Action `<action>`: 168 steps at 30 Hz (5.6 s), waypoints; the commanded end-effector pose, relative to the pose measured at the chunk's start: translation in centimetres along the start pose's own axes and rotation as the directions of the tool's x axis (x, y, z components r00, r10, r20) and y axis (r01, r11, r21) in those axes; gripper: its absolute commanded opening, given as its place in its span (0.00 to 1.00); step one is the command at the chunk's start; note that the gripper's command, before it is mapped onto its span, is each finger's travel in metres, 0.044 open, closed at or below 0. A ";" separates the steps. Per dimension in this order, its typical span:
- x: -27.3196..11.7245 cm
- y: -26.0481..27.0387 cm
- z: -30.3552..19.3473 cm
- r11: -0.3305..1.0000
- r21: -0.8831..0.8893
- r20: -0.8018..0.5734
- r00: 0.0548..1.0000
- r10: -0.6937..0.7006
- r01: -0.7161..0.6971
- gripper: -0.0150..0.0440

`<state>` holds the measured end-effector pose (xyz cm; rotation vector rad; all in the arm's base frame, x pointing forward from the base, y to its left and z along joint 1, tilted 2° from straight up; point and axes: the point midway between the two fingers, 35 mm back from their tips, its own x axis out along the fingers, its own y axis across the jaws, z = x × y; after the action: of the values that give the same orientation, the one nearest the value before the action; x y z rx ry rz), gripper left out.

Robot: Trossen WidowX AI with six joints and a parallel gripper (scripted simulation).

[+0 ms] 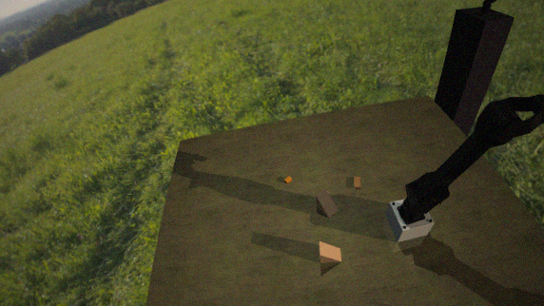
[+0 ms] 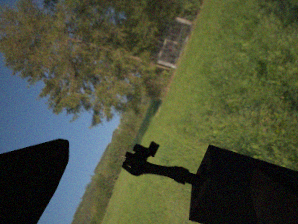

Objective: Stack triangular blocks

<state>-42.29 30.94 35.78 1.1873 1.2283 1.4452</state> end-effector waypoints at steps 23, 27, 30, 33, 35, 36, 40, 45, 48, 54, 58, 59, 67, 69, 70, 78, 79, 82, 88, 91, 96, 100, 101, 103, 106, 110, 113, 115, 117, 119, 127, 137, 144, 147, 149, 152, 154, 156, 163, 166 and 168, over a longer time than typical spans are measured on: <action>15.6 -12.6 30.1 0.708 -0.479 0.423 0.843 -0.331 0.519 1.00; 15.7 -14.9 36.9 0.599 -0.492 0.494 0.769 -0.406 0.632 1.00; 15.0 -16.7 42.0 0.513 -0.483 0.540 0.703 -0.464 0.710 1.00; 13.7 -18.7 46.9 0.415 -0.464 0.575 0.623 -0.531 0.782 1.00; 12.5 -20.0 50.1 0.349 -0.446 0.592 0.564 -0.575 0.824 1.00; 11.7 -20.6 51.7 0.317 -0.435 0.599 0.534 -0.597 0.843 1.00; 8.2 -23.0 57.6 0.193 -0.385 0.611 0.406 -0.680 0.902 1.00; 2.0 -25.1 64.3 0.068 -0.272 0.609 0.226 -0.760 0.960 1.00; -2.2 -26.2 67.6 -0.001 -0.201 0.585 0.120 -0.802 0.979 1.00; -10.8 -28.2 72.1 -0.121 -0.097 0.470 -0.062 -0.881 0.988 1.00; -17.5 -29.4 74.0 -0.187 -0.032 0.337 -0.166 -0.927 0.982 1.00; -19.1 -29.6 74.2 -0.200 -0.016 0.299 -0.186 -0.936 0.980 1.00; -31.0 -30.2 74.3 -0.247 0.098 0.029 -0.250 -0.968 0.964 1.00; -33.7 -30.2 73.6 -0.245 0.133 -0.056 -0.240 -0.969 0.960 1.00; -35.1 -30.1 73.2 -0.242 0.153 -0.101 -0.228 -0.968 0.958 1.00; -45.1 -28.3 67.9 -0.162 0.375 -0.422 0.013 -0.906 0.913 1.00; -45.3 -28.3 67.7 -0.159 0.381 -0.427 0.021 -0.904 0.911 1.00; -45.3 -28.3 67.7 -0.159 0.381 -0.427 0.021 -0.904 0.911 1.00; -45.3 -28.7 67.6 -0.159 0.381 -0.427 0.021 -0.904 0.911 1.00; -45.3 -29.1 67.5 -0.159 0.381 -0.428 0.021 -0.904 0.911 1.00; -45.3 -29.9 67.2 -0.159 0.381 -0.428 0.021 -0.904 0.911 1.00; -45.3 -30.6 67.0 -0.159 0.381 -0.428 0.021 -0.904 0.911 1.00; -45.3 -30.7 66.9 -0.159 0.381 -0.428 0.021 -0.904 0.911 1.00; -45.4 -31.0 66.8 -0.159 0.381 -0.428 0.021 -0.903 0.911 1.00; -45.4 -31.5 66.6 -0.159 0.381 -0.428 0.021 -0.903 0.911 1.00; -45.4 -32.1 66.4 -0.159 0.381 -0.429 0.021 -0.903 0.911 1.00; -45.4 -32.6 66.2 -0.159 0.381 -0.429 0.022 -0.903 0.911 1.00; -45.4 -32.9 66.0 -0.159 0.381 -0.429 0.022 -0.903 0.911 1.00; -45.4 -33.2 65.9 -0.159 0.381 -0.429 0.022 -0.903 0.911 1.00; -45.4 -33.5 65.7 -0.159 0.381 -0.429 0.022 -0.903 0.911 1.00; -45.3 -34.6 65.1 -0.159 0.381 -0.430 0.022 -0.903 0.911 1.00; -45.3 -36.1 64.2 -0.160 0.381 -0.430 0.022 -0.902 0.911 1.00; -45.3 -37.0 63.5 -0.160 0.381 -0.431 0.022 -0.902 0.911 1.00; -45.3 -37.3 63.3 -0.160 0.381 -0.431 0.022 -0.902 0.911 1.00; -45.3 -37.4 63.3 -0.160 0.381 -0.431 0.022 -0.902 0.911 0.96; -45.3 -37.4 63.3 -0.160 0.381 -0.431 0.022 -0.902 0.911 0.82; -45.3 -37.4 63.3 -0.160 0.381 -0.431 0.022 -0.902 0.911 0.73; -45.3 -37.4 63.3 -0.160 0.381 -0.431 0.022 -0.902 0.911 0.64; -45.3 -37.4 63.3 -0.160 0.381 -0.431 0.022 -0.902 0.911 0.50; -45.3 -37.4 63.3 -0.160 0.381 -0.431 0.022 -0.902 0.911 0.40; -45.3 -37.3 63.3 -0.160 0.381 -0.431 0.022 -0.902 0.911 0.31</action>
<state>28.98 1.38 -3.07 0.2125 1.9719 -0.1744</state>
